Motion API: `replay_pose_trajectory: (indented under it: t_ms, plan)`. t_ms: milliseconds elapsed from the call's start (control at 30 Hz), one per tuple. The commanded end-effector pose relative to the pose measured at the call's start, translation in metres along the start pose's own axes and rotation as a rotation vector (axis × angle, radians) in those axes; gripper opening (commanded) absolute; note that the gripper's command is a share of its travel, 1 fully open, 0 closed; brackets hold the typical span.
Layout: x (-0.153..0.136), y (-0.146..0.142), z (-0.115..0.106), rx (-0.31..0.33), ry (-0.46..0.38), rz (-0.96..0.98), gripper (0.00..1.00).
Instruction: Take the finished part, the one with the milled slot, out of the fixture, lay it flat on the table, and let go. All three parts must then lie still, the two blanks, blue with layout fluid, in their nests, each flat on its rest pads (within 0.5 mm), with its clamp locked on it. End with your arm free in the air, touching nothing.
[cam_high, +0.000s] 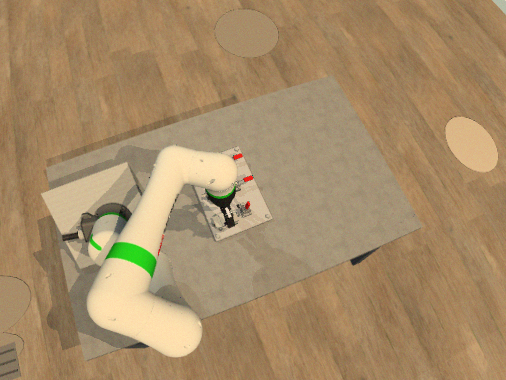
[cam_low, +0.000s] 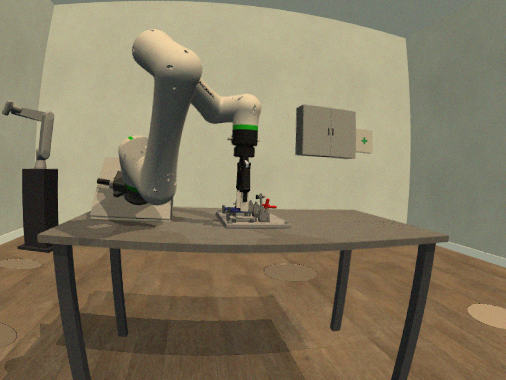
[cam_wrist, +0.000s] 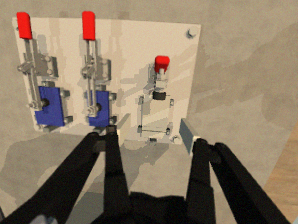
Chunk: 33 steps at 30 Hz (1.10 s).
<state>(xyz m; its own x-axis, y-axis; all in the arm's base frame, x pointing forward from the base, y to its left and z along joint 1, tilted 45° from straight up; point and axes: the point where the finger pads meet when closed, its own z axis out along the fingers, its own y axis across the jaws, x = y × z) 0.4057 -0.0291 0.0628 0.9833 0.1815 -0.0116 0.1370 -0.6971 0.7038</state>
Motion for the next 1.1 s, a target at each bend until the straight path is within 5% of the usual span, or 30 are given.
replay_pose_trajectory:
  t_ms: [0, 1067]
  plan:
    - [0.0, 0.0, 0.0, 0.0, 0.0, 0.0, 0.58]
    - [0.0, 0.0, 0.017, 0.0, 0.0, 0.0, 0.58]
